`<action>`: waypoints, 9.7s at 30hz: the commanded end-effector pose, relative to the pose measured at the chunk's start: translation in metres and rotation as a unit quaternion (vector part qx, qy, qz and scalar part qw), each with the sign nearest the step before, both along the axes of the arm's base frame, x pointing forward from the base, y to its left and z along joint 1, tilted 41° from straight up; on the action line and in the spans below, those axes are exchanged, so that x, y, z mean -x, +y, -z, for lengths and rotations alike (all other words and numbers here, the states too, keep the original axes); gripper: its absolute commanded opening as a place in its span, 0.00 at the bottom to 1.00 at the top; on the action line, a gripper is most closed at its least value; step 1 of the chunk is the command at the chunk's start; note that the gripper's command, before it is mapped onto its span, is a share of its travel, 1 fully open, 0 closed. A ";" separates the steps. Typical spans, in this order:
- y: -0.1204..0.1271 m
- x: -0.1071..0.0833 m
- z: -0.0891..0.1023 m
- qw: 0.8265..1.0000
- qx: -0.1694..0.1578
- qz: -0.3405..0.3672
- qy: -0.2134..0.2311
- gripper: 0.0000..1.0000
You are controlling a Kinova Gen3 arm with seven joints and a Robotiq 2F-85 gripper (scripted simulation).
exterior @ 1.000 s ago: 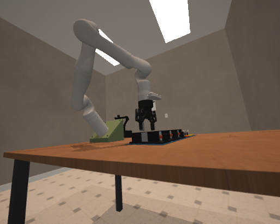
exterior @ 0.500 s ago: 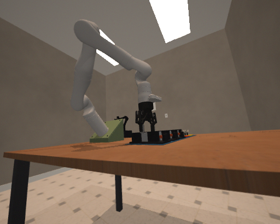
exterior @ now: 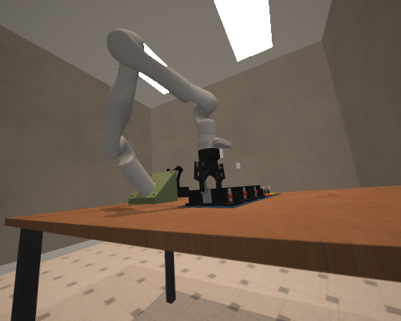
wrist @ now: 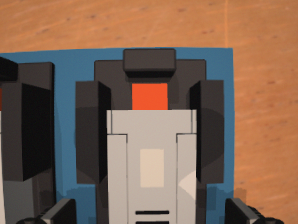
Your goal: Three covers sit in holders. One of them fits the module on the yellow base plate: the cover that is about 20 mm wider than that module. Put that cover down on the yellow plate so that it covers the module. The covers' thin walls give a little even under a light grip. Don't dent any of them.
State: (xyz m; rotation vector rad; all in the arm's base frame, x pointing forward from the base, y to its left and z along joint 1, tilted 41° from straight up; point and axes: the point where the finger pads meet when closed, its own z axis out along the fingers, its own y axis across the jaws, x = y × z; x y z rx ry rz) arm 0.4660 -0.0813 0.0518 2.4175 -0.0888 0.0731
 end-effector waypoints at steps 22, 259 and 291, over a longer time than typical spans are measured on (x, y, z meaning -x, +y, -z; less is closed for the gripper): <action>-0.007 -0.001 0.008 1.000 0.000 -0.001 -0.001 1.00; 0.019 0.000 -0.022 1.000 0.000 -0.001 -0.001 1.00; 0.006 0.000 -0.007 1.000 0.000 -0.001 -0.001 1.00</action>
